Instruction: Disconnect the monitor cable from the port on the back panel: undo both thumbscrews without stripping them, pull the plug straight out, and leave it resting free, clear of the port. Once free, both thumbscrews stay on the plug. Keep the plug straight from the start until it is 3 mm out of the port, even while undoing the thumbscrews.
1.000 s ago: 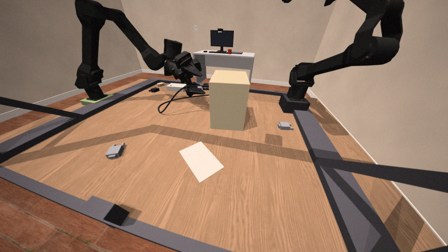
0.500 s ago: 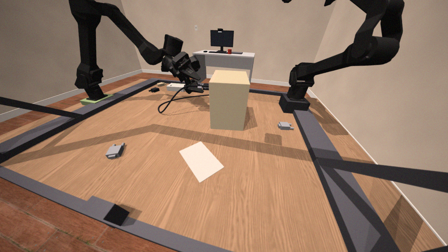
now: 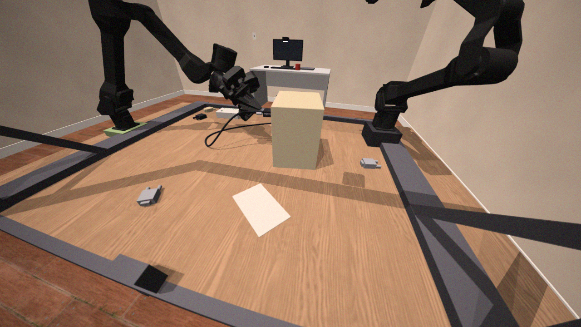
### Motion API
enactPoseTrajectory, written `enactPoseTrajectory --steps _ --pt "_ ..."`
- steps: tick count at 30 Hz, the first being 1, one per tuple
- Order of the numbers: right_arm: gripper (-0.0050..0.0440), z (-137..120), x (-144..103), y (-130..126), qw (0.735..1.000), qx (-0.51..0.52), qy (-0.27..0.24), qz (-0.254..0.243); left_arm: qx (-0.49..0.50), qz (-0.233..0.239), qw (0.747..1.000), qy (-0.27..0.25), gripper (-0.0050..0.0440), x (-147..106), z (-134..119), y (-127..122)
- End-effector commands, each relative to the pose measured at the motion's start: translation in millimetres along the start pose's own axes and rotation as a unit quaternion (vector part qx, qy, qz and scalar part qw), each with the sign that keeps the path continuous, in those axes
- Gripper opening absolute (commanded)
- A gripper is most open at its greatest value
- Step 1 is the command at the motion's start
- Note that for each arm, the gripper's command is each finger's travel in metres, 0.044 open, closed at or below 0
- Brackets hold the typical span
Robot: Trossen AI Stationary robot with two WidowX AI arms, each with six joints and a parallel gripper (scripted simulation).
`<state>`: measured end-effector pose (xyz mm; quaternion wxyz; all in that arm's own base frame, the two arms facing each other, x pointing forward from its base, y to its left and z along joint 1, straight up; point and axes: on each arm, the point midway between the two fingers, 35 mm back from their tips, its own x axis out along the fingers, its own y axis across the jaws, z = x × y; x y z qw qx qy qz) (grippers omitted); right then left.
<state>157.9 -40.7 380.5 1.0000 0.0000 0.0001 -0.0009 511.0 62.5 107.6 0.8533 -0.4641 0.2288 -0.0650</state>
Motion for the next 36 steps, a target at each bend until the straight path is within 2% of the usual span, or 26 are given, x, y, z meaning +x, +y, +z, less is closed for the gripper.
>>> enactPoseTrajectory --steps 1,9,36 --pt "0.044 2.7 -0.3 1.2 1.0 -0.003 -0.001 0.001 0.01 -0.008 1.0 -0.009 0.0 -2.8 7.5 -10.7" --pt "0.044 2.7 -0.3 1.2 1.0 -0.003 -0.001 0.001 0.007 -0.01 1.0 -0.009 0.0 -2.8 7.5 -10.6" --pt "0.044 2.7 -0.3 1.2 1.0 -0.003 -0.001 0.001 -0.091 -0.08 0.993 -0.006 0.0 -2.7 6.7 -5.3"
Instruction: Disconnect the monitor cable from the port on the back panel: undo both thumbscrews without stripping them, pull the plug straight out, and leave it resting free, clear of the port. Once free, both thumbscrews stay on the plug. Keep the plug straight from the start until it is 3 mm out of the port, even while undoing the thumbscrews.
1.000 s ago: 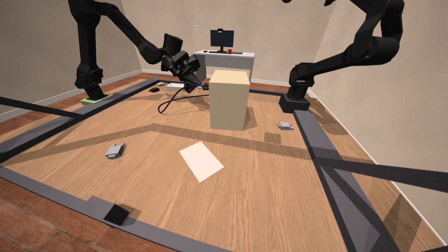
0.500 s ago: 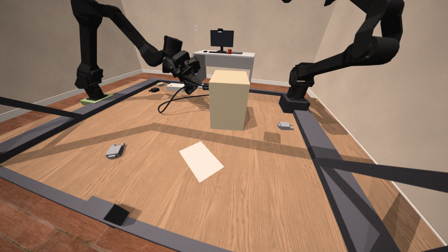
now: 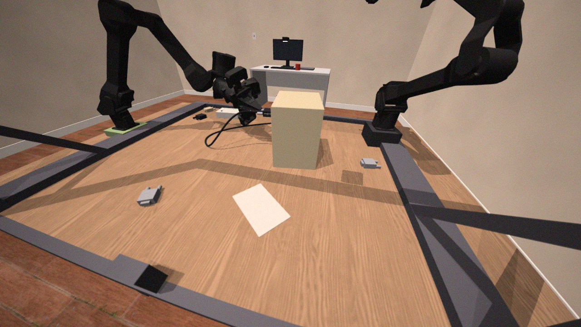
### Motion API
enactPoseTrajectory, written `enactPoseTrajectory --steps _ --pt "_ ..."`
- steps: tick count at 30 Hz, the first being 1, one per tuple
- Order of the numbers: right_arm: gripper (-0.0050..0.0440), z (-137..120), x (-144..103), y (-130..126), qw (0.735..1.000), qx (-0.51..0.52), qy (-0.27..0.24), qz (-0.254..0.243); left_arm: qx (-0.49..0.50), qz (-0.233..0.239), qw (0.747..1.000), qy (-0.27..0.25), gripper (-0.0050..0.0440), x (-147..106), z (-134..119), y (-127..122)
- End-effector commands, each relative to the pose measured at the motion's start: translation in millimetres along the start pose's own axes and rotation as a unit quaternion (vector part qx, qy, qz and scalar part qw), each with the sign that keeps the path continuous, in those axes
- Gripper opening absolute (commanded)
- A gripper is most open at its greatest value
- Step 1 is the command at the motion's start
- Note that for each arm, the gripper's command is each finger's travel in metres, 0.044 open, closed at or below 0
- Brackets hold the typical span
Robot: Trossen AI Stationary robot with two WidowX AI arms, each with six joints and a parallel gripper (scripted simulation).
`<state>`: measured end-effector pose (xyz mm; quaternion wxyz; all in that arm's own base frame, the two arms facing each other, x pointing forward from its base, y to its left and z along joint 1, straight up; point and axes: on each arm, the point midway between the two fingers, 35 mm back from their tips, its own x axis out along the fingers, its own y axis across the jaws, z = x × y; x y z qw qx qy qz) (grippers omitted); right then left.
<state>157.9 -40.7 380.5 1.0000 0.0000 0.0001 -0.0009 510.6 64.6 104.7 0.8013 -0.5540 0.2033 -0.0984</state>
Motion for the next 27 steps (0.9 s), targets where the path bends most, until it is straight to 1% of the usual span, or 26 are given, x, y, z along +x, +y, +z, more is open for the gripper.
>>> enactPoseTrajectory --steps 1,3,5,8,11,15,18,22,25,27 --pt "0.044 2.7 -0.3 1.2 1.0 -0.003 -0.001 0.001 -0.006 -0.021 1.0 -0.005 0.0 -1.3 4.8 -9.9" --pt "0.044 2.7 -0.3 1.2 1.0 -0.003 -0.001 0.001 -0.006 -0.021 1.0 -0.005 0.0 -1.3 4.8 -9.9" --pt "0.044 2.7 -0.3 1.2 1.0 -0.003 -0.001 0.001 -0.023 -0.033 0.999 -0.004 0.0 -1.3 4.7 -8.9" --pt "0.044 2.7 -0.3 1.2 1.0 -0.003 -0.001 0.001 -0.028 -0.036 0.999 -0.004 0.0 -1.3 4.7 -8.7" --pt "0.044 2.7 -0.3 1.2 1.0 -0.003 -0.001 0.001 -0.052 -0.053 0.997 -0.004 0.0 -1.3 4.5 -7.4" --pt "0.044 2.7 -0.3 1.2 1.0 -0.003 -0.001 0.001 -0.056 -0.056 0.997 -0.004 0.0 -1.3 4.4 -7.1" --pt "0.044 2.7 -0.3 1.2 1.0 -0.003 -0.001 0.001 -0.08 -0.073 0.994 -0.003 0.0 -1.2 4.2 -5.9" --pt "0.044 2.7 -0.3 1.2 1.0 -0.003 -0.001 0.001 -0.085 -0.076 0.994 -0.003 0.0 -1.1 4.1 -5.6" --pt "0.044 2.7 -0.3 1.2 1.0 -0.003 -0.001 0.001 -0.108 -0.093 0.99 -0.003 0.0 -1.0 3.8 -4.4" --pt "0.044 2.7 -0.3 1.2 1.0 -0.003 -0.001 0.001 -0.111 -0.094 0.989 -0.003 0.0 -1.0 3.7 -4.2"
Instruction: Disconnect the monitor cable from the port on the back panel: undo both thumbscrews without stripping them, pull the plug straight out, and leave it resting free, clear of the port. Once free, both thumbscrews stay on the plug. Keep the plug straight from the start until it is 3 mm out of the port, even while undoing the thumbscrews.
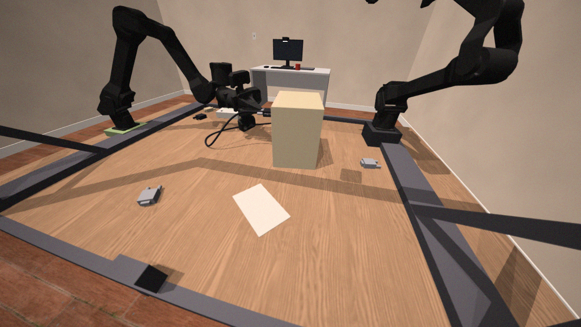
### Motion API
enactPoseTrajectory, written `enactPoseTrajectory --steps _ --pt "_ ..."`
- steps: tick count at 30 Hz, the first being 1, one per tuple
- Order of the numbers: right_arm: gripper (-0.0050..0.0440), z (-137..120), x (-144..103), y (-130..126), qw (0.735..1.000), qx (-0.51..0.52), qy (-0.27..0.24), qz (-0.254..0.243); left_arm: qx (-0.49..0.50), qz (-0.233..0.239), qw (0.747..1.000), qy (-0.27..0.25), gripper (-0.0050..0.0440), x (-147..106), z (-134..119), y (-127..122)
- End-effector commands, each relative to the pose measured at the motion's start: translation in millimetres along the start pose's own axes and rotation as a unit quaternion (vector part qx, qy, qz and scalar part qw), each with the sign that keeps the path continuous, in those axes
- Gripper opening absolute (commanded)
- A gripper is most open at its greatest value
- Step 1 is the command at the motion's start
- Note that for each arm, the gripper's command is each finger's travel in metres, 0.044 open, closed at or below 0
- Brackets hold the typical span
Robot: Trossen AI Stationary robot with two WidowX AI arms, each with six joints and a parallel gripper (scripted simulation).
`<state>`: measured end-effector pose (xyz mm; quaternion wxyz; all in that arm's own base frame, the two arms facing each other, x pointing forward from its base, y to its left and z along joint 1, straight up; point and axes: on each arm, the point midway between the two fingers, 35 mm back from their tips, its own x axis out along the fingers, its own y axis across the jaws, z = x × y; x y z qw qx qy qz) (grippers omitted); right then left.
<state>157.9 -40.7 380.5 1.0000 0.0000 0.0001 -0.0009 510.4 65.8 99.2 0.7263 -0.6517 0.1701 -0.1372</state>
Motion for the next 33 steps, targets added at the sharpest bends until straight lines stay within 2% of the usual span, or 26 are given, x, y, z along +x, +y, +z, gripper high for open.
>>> enactPoseTrajectory --steps 1,6,33 --pt "0.044 2.7 -0.3 1.2 1.0 -0.003 -0.001 0.001 -0.002 -0.018 1.0 -0.001 0.0 0.1 2.3 -10.6" --pt "0.044 2.7 -0.3 1.2 1.0 -0.003 -0.001 0.001 -0.031 -0.038 0.999 -0.002 0.0 0.4 2.4 -9.0" --pt "0.044 2.7 -0.3 1.2 1.0 -0.003 -0.001 0.001 -0.031 -0.038 0.999 -0.002 0.0 -2.0 0.7 -8.8"
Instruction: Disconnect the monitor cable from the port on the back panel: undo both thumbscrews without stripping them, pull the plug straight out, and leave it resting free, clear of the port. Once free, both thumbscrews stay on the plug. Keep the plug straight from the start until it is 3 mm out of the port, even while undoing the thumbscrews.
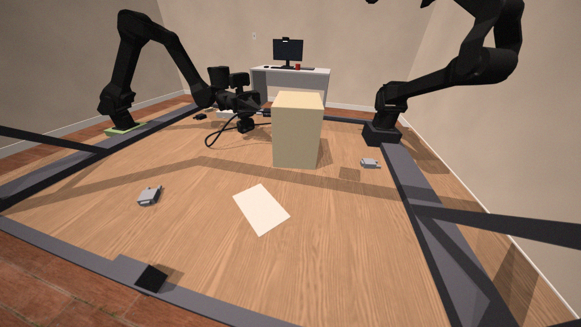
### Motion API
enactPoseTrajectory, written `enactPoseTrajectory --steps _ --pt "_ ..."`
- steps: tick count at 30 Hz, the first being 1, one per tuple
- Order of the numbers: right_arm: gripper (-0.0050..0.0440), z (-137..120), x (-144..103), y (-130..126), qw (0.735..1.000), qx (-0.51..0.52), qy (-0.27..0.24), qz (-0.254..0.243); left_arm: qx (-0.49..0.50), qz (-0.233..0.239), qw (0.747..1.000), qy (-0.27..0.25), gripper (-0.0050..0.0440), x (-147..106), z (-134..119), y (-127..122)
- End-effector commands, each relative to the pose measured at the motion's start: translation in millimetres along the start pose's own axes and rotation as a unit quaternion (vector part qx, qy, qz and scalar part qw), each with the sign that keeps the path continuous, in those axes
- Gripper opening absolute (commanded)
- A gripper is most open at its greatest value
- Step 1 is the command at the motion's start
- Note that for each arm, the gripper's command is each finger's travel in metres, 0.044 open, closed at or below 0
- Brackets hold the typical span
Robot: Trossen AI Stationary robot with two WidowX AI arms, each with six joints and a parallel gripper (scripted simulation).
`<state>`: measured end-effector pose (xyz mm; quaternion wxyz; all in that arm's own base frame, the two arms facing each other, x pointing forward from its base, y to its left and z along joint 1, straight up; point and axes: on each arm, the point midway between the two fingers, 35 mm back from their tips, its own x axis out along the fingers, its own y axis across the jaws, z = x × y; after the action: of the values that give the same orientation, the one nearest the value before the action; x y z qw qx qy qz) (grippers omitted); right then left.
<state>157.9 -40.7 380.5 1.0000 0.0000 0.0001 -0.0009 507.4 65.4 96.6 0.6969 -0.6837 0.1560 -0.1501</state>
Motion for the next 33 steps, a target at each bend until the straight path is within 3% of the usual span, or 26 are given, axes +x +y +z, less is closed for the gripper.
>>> enactPoseTrajectory --steps 1,4,9,11,24,33 --pt "0.044 2.7 -0.3 1.2 1.0 -0.003 -0.001 0.001 0.008 -0.01 1.0 0.0 0.0 1.1 1.7 -11.7" --pt "0.044 2.7 -0.3 1.2 1.0 -0.003 -0.001 0.001 0.008 -0.01 1.0 0.0 0.0 1.1 1.7 -11.7" --pt "0.044 2.7 -0.3 1.2 1.0 -0.003 -0.001 0.001 0.008 -0.01 1.0 0.0 0.012 1.1 1.7 -11.7" --pt "0.044 2.7 -0.3 1.2 1.0 -0.003 -0.001 0.001 0.008 -0.01 1.0 0.0 0.012 1.1 1.7 -11.7" --pt "0.044 2.7 -0.3 1.2 1.0 -0.003 -0.001 0.001 0.008 -0.01 1.0 0.0 0.0432 1.1 1.7 -11.7" --pt "0.044 2.7 -0.3 1.2 1.0 -0.003 -0.001 0.001 0.008 -0.01 1.0 0.0 0.044 1.1 1.7 -11.7"
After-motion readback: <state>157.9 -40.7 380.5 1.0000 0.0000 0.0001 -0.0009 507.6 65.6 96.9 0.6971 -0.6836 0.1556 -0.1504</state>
